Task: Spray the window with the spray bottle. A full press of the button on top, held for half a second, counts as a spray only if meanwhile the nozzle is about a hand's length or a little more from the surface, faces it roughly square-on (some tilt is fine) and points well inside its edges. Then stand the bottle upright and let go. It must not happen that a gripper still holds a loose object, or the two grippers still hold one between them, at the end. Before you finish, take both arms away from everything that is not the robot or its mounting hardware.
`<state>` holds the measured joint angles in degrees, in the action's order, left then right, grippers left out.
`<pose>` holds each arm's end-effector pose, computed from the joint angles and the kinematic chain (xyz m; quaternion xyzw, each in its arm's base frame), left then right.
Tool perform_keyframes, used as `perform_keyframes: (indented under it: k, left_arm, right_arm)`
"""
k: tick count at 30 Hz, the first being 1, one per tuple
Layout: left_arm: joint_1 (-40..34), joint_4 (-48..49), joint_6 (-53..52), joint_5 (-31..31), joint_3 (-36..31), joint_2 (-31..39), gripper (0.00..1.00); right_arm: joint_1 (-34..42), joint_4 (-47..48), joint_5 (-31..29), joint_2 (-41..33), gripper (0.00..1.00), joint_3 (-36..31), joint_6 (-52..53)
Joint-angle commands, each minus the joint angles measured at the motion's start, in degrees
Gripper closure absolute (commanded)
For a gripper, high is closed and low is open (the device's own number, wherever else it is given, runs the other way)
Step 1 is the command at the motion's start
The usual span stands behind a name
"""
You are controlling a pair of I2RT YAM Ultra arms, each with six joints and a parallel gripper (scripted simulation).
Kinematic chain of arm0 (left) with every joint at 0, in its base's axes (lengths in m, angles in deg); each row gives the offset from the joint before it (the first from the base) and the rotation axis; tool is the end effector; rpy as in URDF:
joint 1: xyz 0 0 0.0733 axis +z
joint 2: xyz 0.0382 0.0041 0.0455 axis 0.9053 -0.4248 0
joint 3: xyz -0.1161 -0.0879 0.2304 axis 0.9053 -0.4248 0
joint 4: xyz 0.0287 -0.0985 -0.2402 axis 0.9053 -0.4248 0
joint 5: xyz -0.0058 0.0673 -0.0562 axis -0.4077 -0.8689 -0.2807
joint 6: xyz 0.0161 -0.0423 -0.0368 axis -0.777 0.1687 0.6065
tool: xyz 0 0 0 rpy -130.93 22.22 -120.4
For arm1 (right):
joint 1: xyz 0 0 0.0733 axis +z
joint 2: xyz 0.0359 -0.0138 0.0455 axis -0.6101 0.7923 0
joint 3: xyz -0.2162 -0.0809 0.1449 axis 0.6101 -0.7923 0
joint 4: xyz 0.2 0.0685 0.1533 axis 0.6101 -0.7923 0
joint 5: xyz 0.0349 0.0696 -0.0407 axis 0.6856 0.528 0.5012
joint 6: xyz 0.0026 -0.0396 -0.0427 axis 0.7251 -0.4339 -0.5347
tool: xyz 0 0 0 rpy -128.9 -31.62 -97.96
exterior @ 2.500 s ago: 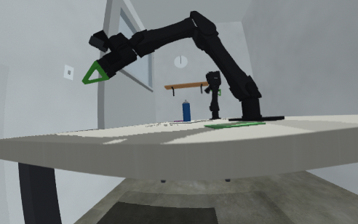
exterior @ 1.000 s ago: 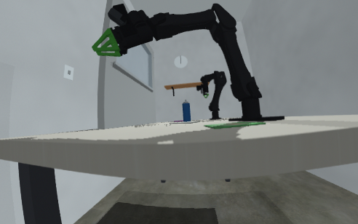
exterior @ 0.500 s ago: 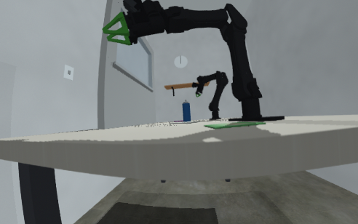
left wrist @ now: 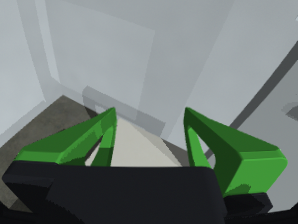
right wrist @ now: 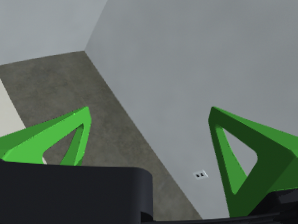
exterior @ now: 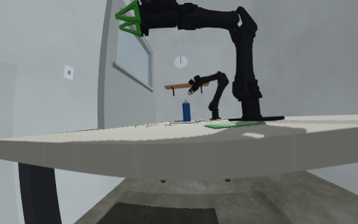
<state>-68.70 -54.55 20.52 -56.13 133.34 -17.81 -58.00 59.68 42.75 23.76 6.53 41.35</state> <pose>0.3265 -0.0171 0.3868 -0.0898 0.7756 -0.0543 0.6225 0.2039 -0.0818 0.3936 -0.0443 0.8039 -0.3237 0.4971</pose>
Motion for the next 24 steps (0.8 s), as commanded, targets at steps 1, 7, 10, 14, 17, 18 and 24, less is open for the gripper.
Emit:
perform_keyframes:
  k: [1, 7, 10, 14, 17, 18, 24]
  left_arm:
    - [0.85, 2.81, -3.26, 1.26, -1.41, 4.10, 0.44]
    - [1.85, 4.54, -6.60, 2.72, -4.89, 8.81, 0.44]
    - [2.01, 4.82, -7.14, 2.95, -5.43, 9.59, 0.44]
    - [2.65, 5.73, -9.04, 3.81, -7.55, 12.52, 0.44]
    - [3.08, 6.75, -10.76, 4.42, -8.85, 14.88, 0.44]
    - [3.22, 7.01, -11.30, 4.62, -9.43, 15.66, 0.44]
    - [4.18, 8.35, -14.06, 6.00, -12.50, 19.54, 0.44]
  right_arm:
    - [3.06, 5.60, 2.28, 1.30, 0.00, -0.99, 7.59]
    - [8.27, 11.52, 4.63, 1.84, 0.00, -1.85, 16.20]
    - [9.15, 12.49, 5.01, 1.95, 0.00, -2.01, 17.63]
    - [12.76, 16.90, 6.59, 2.47, 0.00, -2.81, 23.43]
    - [15.28, 19.70, 7.80, 2.60, 0.00, -3.12, 27.65]
    - [16.16, 20.63, 8.17, 2.88, 0.00, -3.27, 29.07]
    - [20.74, 26.08, 9.59, 3.64, 0.00, -4.27, 36.27]
